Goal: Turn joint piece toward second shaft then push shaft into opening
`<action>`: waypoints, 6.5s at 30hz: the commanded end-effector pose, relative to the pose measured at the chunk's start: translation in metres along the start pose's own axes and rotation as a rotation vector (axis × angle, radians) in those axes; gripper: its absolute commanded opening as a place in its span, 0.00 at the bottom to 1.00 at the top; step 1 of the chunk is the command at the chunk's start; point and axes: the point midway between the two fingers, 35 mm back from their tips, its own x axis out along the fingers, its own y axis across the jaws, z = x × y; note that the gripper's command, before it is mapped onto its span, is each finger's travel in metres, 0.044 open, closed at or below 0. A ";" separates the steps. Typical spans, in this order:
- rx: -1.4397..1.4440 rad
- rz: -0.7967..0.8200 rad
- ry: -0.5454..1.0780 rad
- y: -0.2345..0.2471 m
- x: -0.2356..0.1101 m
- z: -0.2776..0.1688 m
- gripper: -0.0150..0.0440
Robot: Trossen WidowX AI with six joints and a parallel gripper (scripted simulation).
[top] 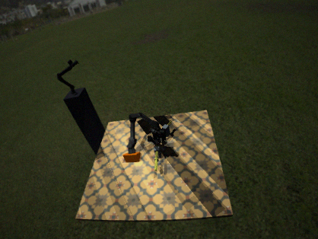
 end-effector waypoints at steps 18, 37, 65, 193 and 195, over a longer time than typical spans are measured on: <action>-0.005 -0.007 -0.244 0.000 -0.018 -0.005 1.00; -0.221 0.005 -0.338 0.003 -0.055 -0.011 1.00; -1.081 0.042 -0.369 -0.007 -0.159 -0.022 1.00; -0.945 -0.095 -0.148 0.003 -0.127 0.309 1.00; -0.876 -0.091 -0.149 0.003 -0.124 0.309 1.00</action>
